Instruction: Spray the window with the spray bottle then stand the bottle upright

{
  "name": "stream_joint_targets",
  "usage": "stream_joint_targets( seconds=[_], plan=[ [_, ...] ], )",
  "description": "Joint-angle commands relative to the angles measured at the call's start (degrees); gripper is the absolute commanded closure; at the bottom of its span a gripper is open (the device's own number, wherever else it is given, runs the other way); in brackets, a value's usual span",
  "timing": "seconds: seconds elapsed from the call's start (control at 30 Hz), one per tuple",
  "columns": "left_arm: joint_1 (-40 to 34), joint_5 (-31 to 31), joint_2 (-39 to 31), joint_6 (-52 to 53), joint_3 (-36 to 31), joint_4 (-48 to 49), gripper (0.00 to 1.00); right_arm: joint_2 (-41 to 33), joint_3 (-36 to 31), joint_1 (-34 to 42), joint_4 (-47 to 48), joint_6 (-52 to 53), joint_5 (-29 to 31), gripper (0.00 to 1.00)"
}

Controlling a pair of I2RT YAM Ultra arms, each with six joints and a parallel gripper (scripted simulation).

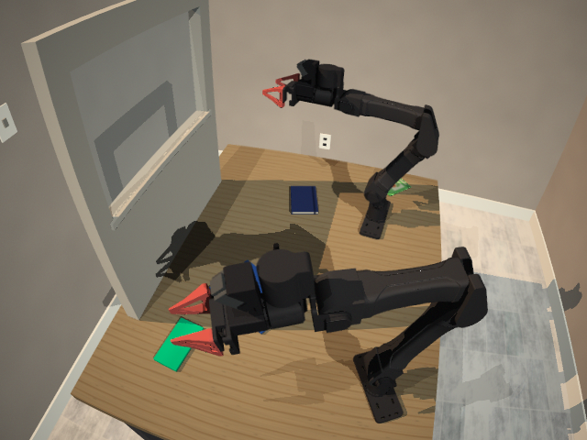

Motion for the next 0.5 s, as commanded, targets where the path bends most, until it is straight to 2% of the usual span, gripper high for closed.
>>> stream_joint_targets(
  seconds=[0.0,0.2,0.27,0.37,0.4,0.47],
  plan=[
    [2.62,2.87,-2.47,4.74,-1.67,3.4,0.45,0.21,1.37,-0.36,-0.44,-0.23,0.2,0.0],
    [7.24,5.77,-5.52,9.58,-2.86,6.19,0.45,1.02,-2.08,-0.48,-0.77,-0.22,0.22,0.0],
    [7.95,6.16,-5.67,9.09,-3.5,6.11,0.45,1.01,0.7,-0.49,-0.53,-0.22,0.21,0.0],
    [7.99,5.31,-6.44,6.95,0.3,5.68,0.45,-1.82,0.74,-0.5,0.81,-0.23,0.29,0.0],
    [8.07,5.26,-6.47,6.93,0.29,5.95,0.41,-1.39,0.69,-0.54,0.17,-0.23,0.26,0.0],
    [8.07,5.26,-6.47,6.93,0.29,5.95,0.41,-1.39,0.69,-0.54,0.17,-0.23,0.26,0.0]
  ],
)
